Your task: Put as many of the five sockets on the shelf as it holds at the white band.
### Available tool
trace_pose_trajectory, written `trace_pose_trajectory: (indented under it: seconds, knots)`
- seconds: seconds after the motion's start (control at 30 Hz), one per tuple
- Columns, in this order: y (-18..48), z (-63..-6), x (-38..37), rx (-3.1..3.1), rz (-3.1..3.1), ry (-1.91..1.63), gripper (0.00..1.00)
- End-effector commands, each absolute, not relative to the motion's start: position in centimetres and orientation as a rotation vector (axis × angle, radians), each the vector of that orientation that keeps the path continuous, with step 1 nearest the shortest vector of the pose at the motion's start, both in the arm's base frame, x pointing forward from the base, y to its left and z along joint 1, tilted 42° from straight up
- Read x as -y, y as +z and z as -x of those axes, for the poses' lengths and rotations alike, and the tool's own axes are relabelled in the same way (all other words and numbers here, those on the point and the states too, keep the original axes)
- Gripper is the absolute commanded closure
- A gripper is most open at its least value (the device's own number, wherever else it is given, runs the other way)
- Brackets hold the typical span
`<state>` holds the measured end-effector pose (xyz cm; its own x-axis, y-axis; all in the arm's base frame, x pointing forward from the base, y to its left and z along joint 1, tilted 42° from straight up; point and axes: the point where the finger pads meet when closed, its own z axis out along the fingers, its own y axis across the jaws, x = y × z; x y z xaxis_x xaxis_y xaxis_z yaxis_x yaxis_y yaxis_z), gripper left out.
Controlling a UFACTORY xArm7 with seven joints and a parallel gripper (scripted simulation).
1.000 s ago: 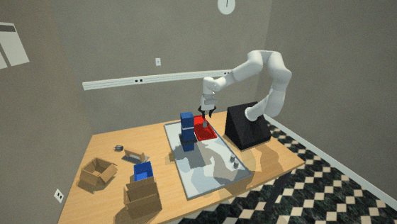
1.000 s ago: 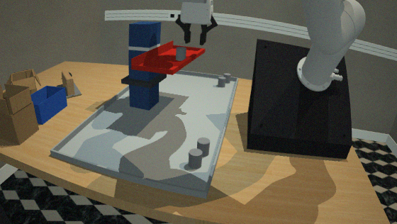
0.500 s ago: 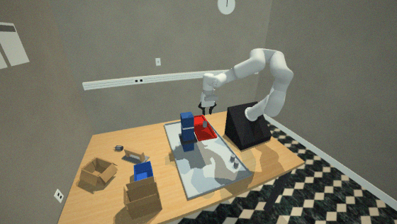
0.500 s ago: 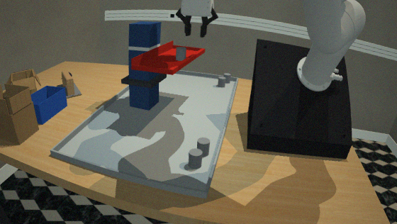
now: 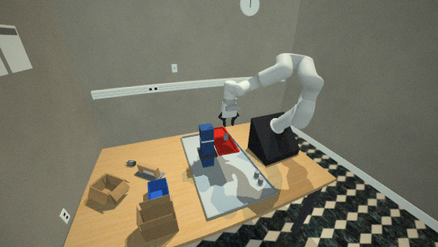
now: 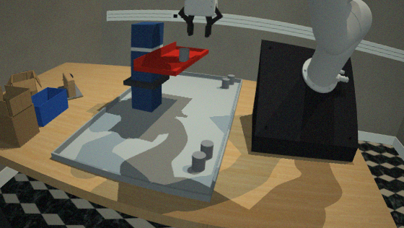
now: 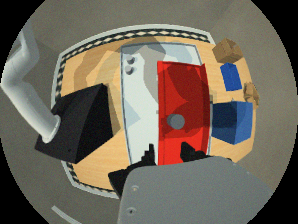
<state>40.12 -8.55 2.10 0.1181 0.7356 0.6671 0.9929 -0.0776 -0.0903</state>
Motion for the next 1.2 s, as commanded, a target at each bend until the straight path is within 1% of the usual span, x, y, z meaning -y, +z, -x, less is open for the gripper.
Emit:
trace_pose_trajectory:
  seconds: [0.0, 0.1, 0.13, 0.17, 0.27, 0.33, 0.43, 0.53, 0.57, 0.6, 0.63, 0.67, 0.73, 0.77, 0.83, 0.87, 0.93, 0.97, 1.0, 1.03, 1.17]
  knots:
    - [2.7, -39.7, 8.7, 1.673, 1.875, -0.632, 0.0]
    - [6.0, -35.3, 8.3, 1.676, 1.872, -0.629, 0.0]
    - [6.0, -35.3, 8.3, 1.676, 1.872, -0.629, 0.0]
    - [7.2, -33.4, 7.9, 1.676, 1.873, -0.629, 0.0]
    - [7.2, -33.4, 7.9, 1.676, 1.873, -0.629, 0.0]
    - [8.6, -30.7, 7.2, 1.672, 1.875, -0.631, 0.0]
    - [8.9, -30.1, 7.2, 1.669, 1.878, -0.635, 0.0]
    - [10.3, -28.1, 11.2, 1.564, 1.997, -0.749, 0.0]
    - [10.3, -28.1, 11.2, 1.564, 1.997, -0.749, 0.0]
    - [11.3, -26.6, 13.6, 1.489, 2.076, -0.836, 0.0]
    - [11.3, -26.6, 13.7, 1.489, 2.076, -0.836, 0.0]
    - [12.2, -25.3, 15.5, 1.403, 2.165, -0.943, 0.0]
    - [12.5, -24.6, 16.3, 1.403, 2.165, -0.943, 0.0]
    - [13.8, -22.7, 18.3, 1.312, 2.255, -1.062, 0.0]
    - [13.8, -22.7, 18.3, 1.312, 2.255, -1.062, 0.0]
    - [15.3, -20.1, 20.5, 1.226, 2.339, -1.181, 0.0]
    - [15.3, -20.1, 20.5, 1.226, 2.339, -1.181, 0.0]
    - [16.5, -18.2, 21.9, 1.153, 2.409, -1.289, 0.0]
    - [16.5, -18.2, 21.9, 1.153, 2.409, -1.289, 0.0]
    - [17.5, -16.6, 22.8, 1.098, 2.461, -1.372, 0.0]
    - [18.4, -15.2, 23.5, 1.047, 2.51, -1.453, 0.0]
